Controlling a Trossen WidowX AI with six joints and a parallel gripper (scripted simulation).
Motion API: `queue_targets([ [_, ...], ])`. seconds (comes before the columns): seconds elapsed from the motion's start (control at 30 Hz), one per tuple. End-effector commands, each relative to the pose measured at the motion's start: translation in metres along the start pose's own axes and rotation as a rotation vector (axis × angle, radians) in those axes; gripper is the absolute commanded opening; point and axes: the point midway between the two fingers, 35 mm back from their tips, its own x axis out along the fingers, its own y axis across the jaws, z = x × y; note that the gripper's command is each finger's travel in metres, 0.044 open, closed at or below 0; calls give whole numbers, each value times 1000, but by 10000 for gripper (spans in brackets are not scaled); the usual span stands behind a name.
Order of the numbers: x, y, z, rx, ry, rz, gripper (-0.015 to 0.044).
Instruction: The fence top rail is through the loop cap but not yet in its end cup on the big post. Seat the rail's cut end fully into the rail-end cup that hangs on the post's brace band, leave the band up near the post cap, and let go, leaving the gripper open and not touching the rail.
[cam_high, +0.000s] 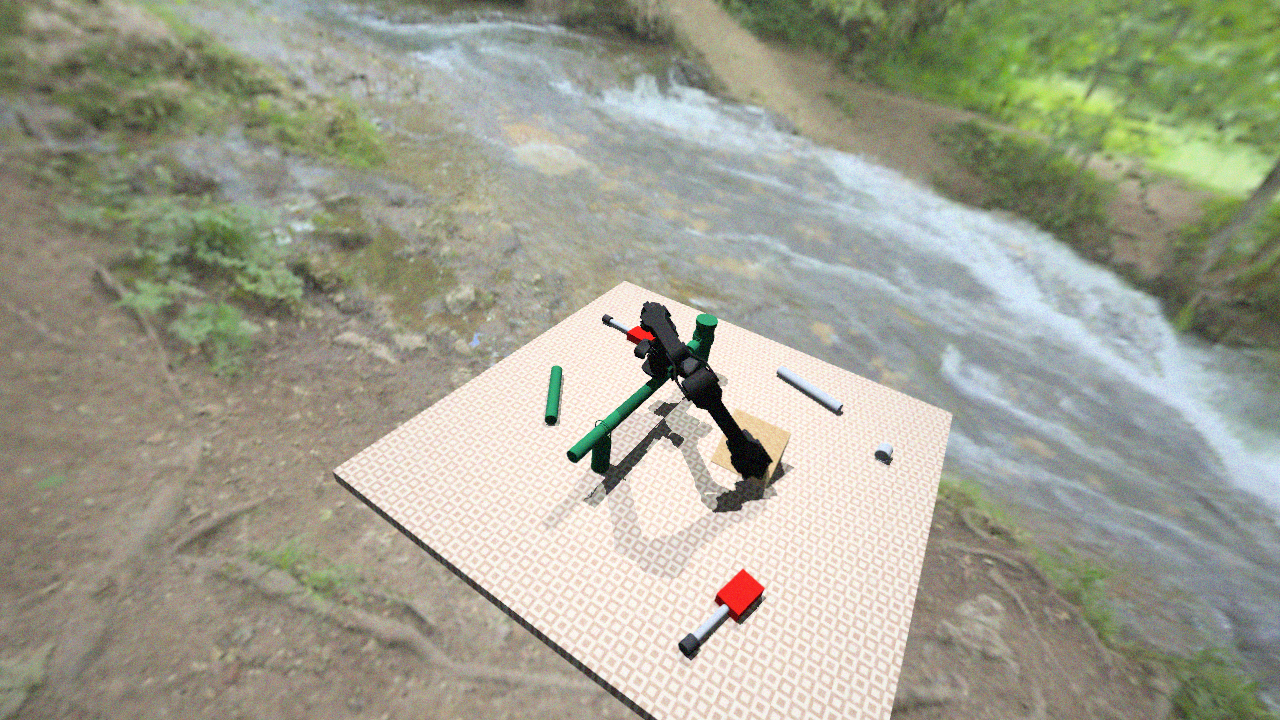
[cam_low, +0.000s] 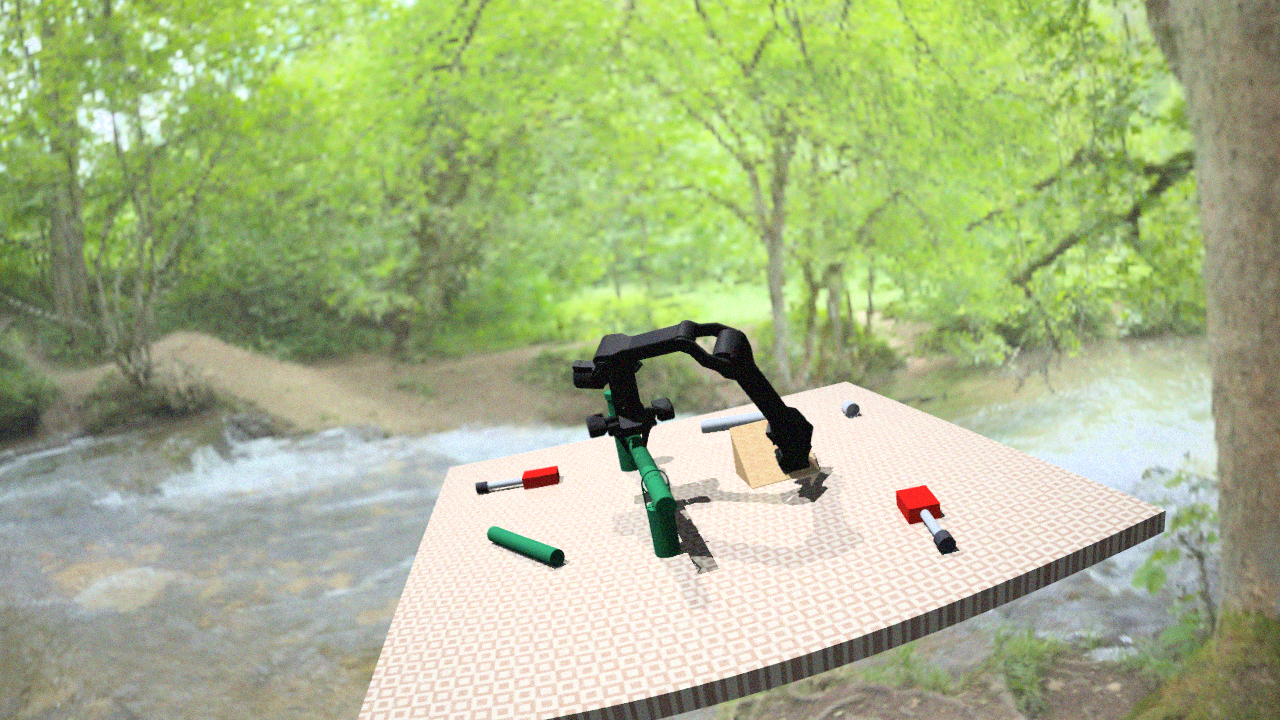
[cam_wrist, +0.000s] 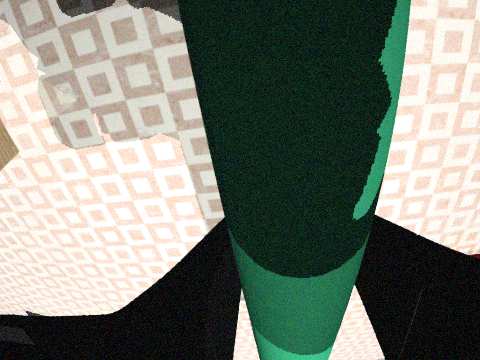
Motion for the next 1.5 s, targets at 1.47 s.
queue_targets([
  [1.47,-1,0,-1,-1,4,0,0],
])
